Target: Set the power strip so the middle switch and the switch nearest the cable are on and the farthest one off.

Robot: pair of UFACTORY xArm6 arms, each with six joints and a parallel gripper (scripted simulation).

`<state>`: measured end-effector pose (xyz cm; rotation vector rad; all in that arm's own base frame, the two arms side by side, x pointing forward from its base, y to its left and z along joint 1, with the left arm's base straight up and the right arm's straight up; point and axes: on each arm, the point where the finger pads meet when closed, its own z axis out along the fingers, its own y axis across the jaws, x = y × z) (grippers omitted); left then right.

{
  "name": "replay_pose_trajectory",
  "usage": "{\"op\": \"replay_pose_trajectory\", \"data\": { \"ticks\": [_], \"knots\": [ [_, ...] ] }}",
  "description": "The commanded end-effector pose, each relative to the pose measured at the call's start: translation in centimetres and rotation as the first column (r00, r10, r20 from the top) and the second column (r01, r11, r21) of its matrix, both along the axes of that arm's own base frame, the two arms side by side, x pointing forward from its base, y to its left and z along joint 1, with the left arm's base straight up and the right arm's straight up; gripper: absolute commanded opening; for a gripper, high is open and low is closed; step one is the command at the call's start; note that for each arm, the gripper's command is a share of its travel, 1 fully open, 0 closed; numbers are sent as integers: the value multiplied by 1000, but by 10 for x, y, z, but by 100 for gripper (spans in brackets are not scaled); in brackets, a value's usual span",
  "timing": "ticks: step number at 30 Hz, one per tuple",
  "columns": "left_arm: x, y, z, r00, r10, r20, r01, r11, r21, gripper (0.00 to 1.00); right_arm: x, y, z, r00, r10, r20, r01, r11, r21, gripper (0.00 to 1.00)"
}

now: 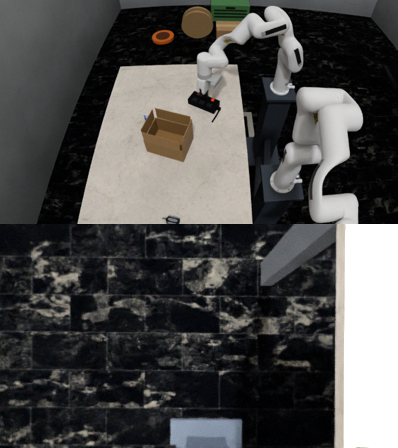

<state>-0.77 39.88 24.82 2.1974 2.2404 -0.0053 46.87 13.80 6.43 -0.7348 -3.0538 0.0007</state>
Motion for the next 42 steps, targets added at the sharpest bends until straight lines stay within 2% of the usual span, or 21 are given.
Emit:
{"op": "replay_pose_trajectory", "data": {
  "ticks": [1,6,14,21,42],
  "knots": [
    [0,1,2,1000,0,0,0,1000,5,100,2,1,3,1000,0,6,0,1000,2,0],
    [0,1,2,1000,0,0,0,1000,5,100,2,1,8,1000,0,6,0,1000,2,0],
    [0,1,2,1000,0,0,0,1000,5,100,2,1,30,1000,0,6,0,1000,2,0],
    [0,1,2,1000,0,0,0,1000,5,100,2,1,39,1000,0,6,0,1000,2,0],
    [0,1,2,1000,0,0,0,1000,5,100,2,1,40,1000,0,6,0,1000,2,0]
  ]
}}
